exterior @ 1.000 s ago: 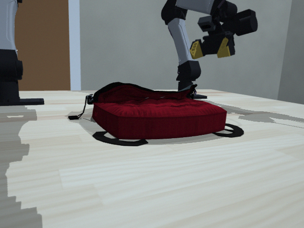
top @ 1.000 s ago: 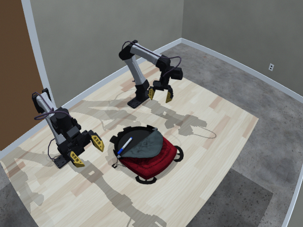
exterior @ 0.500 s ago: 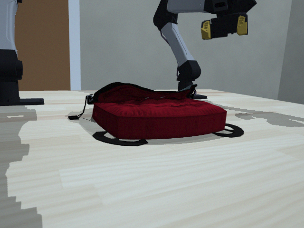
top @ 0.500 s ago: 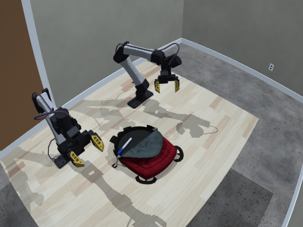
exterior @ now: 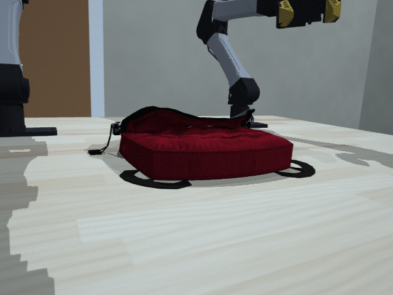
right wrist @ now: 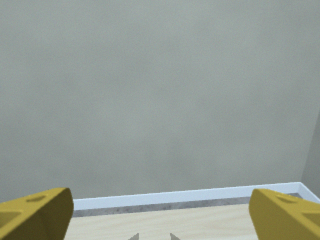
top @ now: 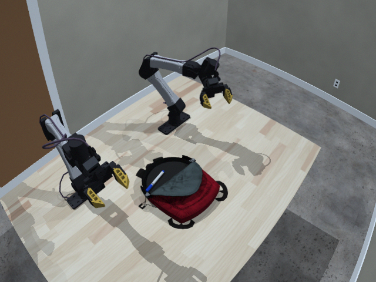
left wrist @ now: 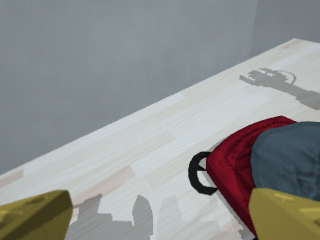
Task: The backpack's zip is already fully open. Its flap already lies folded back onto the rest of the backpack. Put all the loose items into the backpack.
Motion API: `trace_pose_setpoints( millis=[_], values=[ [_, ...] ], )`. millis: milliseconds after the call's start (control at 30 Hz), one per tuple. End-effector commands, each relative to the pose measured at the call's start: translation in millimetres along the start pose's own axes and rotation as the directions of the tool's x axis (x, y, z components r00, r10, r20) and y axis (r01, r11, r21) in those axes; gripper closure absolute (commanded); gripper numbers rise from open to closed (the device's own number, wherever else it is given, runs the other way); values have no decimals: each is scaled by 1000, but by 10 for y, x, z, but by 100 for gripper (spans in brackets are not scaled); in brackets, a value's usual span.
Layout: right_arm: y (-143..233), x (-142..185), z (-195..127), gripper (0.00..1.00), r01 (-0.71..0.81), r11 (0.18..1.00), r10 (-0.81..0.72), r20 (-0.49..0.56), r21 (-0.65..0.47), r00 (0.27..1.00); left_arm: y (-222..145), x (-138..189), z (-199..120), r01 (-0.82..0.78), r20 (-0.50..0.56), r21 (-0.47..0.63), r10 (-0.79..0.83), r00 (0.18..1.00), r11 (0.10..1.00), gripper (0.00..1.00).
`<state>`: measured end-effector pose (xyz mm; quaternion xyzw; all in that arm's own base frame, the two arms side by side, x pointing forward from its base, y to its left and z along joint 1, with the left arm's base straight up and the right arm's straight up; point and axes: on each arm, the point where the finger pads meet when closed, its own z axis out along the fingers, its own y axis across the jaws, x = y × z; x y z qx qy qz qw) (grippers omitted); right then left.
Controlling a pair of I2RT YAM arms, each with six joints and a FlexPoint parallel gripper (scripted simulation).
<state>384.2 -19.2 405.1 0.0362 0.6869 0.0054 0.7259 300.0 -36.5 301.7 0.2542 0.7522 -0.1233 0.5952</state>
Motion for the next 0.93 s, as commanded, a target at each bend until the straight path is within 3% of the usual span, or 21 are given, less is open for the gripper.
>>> trace_pose_setpoints(
  millis=[0,233,400,533,900],
  values=[
    [-4,-64,-2,10,3,1000,-3,14,-5,1000,271,-399,22,31,96,-177,-14,995,984,10],
    [-4,-64,-2,10,3,1000,-3,14,-5,1000,587,-785,55,128,190,-361,-61,980,924,10],
    [-4,-64,-2,10,3,1000,-3,14,-5,1000,692,-912,66,162,223,-418,-73,972,894,10],
    [-4,-68,-2,10,3,1000,-3,15,-5,1000,913,-1161,99,230,290,-518,-84,953,824,10],
    [-4,-68,-2,10,3,1000,-3,15,-5,1000,961,-1061,116,223,267,-521,-91,959,824,10]
  ],
)
